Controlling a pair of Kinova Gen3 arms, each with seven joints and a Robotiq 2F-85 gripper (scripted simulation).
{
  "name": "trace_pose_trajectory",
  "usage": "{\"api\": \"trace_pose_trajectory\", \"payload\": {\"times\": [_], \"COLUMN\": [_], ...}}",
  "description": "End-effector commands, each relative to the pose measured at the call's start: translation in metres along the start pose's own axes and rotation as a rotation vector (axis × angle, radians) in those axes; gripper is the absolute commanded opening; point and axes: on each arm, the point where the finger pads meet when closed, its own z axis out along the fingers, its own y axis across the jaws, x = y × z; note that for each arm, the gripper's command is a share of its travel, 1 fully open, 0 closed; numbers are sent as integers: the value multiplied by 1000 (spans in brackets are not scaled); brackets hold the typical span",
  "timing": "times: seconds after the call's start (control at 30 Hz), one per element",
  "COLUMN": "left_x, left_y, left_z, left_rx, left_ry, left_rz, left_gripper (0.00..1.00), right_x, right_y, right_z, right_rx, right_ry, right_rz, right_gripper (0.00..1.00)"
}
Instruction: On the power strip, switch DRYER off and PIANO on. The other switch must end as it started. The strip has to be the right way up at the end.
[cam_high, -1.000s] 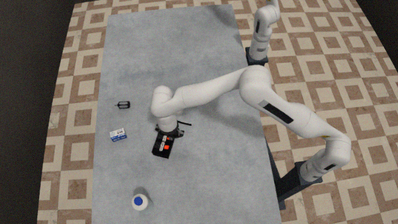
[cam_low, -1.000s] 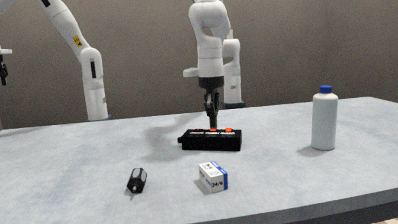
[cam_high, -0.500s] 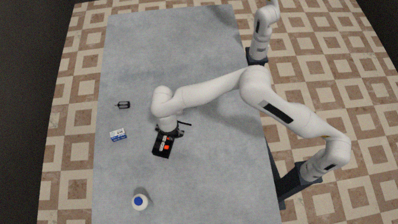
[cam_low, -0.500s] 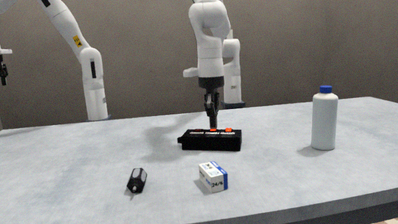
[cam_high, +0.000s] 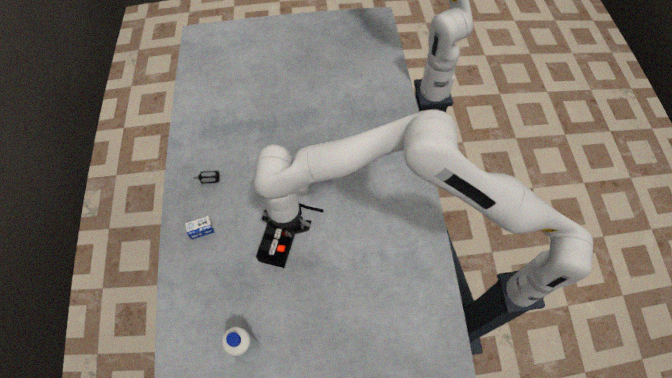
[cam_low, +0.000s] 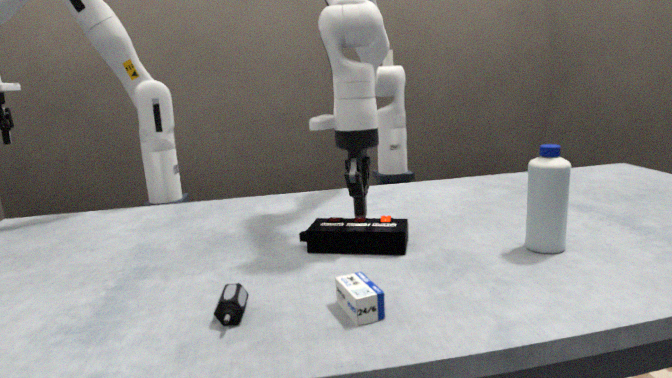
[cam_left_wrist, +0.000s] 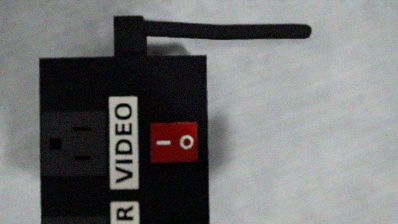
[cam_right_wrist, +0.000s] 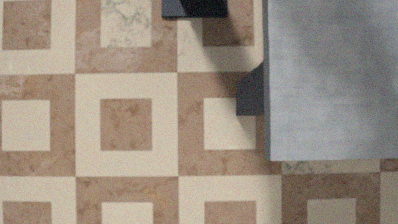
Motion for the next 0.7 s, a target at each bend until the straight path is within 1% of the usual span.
{"api": "trace_pose_trajectory", "payload": {"times": [0.0,0.33,0.67], "left_x": [0,0,0], "left_y": [-1,-1,-1], "left_z": [-2,-4,-30], "left_rx": [3,3,3], "left_ry": [0,0,0], "left_rz": [0,0,0], "left_gripper": [99,99,99], "right_x": [0,0,0], "right_y": [0,0,0], "right_z": [-1,-1,-1], "right_rx": [0,0,0], "right_ry": [-2,-2,-2], "right_rz": [0,0,0], "right_gripper": [1000,1000,1000]}}
